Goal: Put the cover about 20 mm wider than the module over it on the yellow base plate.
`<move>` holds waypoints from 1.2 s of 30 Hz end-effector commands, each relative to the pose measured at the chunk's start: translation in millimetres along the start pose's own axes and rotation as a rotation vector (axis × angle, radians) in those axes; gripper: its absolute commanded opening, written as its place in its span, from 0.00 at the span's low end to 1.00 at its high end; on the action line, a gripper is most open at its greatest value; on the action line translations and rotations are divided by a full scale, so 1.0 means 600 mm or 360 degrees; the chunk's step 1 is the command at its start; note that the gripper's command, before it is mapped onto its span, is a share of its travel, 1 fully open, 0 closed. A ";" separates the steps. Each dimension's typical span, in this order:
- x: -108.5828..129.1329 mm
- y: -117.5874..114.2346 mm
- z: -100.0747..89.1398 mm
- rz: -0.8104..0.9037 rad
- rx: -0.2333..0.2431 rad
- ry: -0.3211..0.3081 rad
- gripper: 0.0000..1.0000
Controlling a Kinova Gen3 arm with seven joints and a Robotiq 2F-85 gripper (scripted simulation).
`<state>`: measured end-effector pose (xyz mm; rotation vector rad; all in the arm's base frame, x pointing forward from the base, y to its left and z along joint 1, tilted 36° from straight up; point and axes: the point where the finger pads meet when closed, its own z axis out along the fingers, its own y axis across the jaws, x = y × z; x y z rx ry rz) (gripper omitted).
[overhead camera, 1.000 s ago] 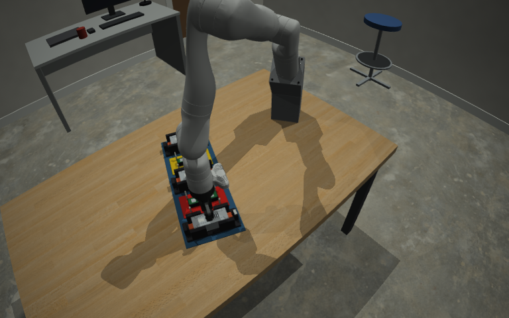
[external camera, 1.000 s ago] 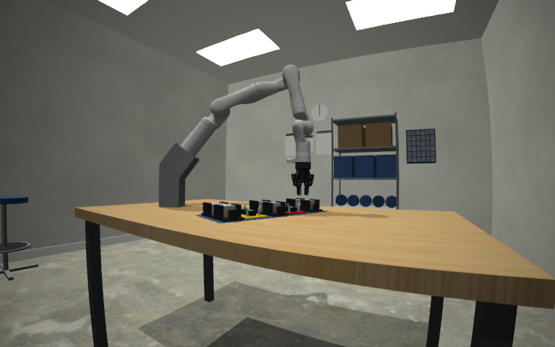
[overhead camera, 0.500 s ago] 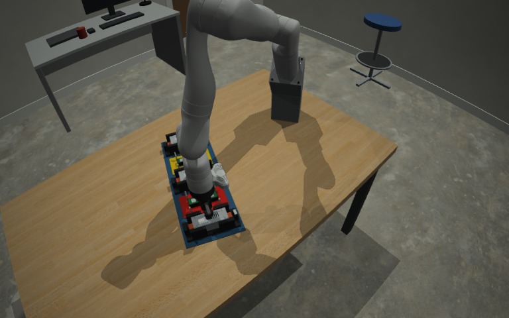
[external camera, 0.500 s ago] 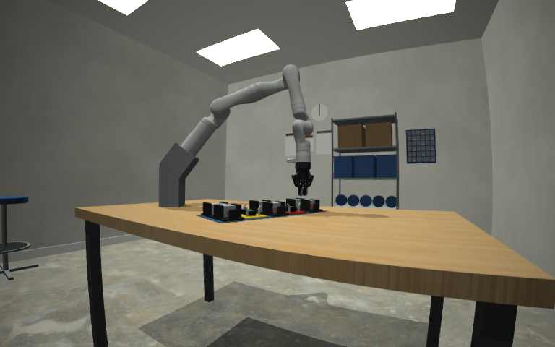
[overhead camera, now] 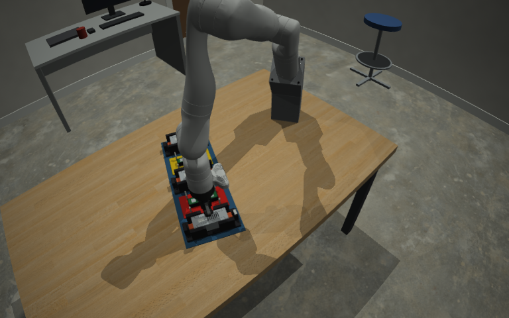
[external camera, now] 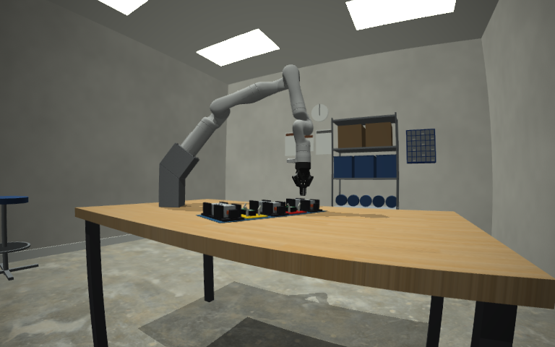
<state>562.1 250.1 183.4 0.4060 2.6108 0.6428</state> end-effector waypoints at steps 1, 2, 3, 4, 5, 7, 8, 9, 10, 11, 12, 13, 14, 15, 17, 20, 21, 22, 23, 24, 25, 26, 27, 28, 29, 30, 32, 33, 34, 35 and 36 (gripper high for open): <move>-0.001 0.001 -0.001 0.0000 -0.0002 -0.0002 0.00; -0.001 0.001 -0.001 0.0000 -0.0002 -0.0002 0.00; -0.001 0.001 -0.001 0.0000 -0.0002 -0.0002 0.00; -0.001 0.001 -0.001 0.0000 -0.0002 -0.0002 0.00; -0.001 0.001 -0.001 0.0000 -0.0002 -0.0002 0.00; -0.001 0.001 -0.001 0.0000 -0.0002 -0.0002 0.00; -0.001 0.001 -0.001 0.0000 -0.0002 -0.0002 0.00; -0.001 0.001 -0.001 0.0000 -0.0002 -0.0002 0.00; -0.001 0.001 -0.001 0.0000 -0.0002 -0.0002 0.00; -0.001 0.001 -0.001 0.0000 -0.0002 -0.0002 0.00; -0.001 0.001 -0.001 0.0000 -0.0002 -0.0002 0.00; -0.001 0.001 -0.001 0.0000 -0.0002 -0.0002 0.00; -0.001 0.001 -0.001 0.0000 -0.0002 -0.0002 0.00; -0.001 0.001 -0.001 0.0000 -0.0002 -0.0002 0.00; -0.001 0.001 -0.001 0.0000 -0.0002 -0.0002 0.00; -0.001 0.001 -0.001 0.0000 -0.0002 -0.0002 1.00; -0.001 0.001 -0.001 0.0000 -0.0002 -0.0002 1.00; -0.001 0.001 -0.001 0.0000 -0.0002 -0.0002 1.00; -0.001 0.001 -0.001 0.0000 -0.0002 -0.0002 1.00; -0.001 0.001 -0.001 0.0000 -0.0002 -0.0002 1.00; -0.001 0.001 -0.001 0.0000 -0.0002 -0.0002 1.00; -0.001 0.001 -0.001 0.0000 -0.0002 -0.0002 1.00; -0.001 0.001 -0.001 0.0000 -0.0002 -0.0002 1.00; -0.001 0.001 -0.001 0.0000 -0.0002 -0.0002 1.00; -0.001 0.001 -0.001 0.0000 -0.0002 -0.0002 1.00; -0.001 0.001 -0.001 0.0000 -0.0002 -0.0002 1.00; -0.001 0.001 -0.001 0.0000 -0.0002 -0.0002 1.00; -0.001 0.001 -0.001 0.0000 -0.0002 -0.0002 1.00; -0.001 0.001 -0.001 0.0000 -0.0002 -0.0002 1.00; -0.001 0.001 -0.001 0.0000 -0.0002 -0.0002 1.00; -0.001 0.001 -0.001 0.0000 -0.0002 -0.0002 1.00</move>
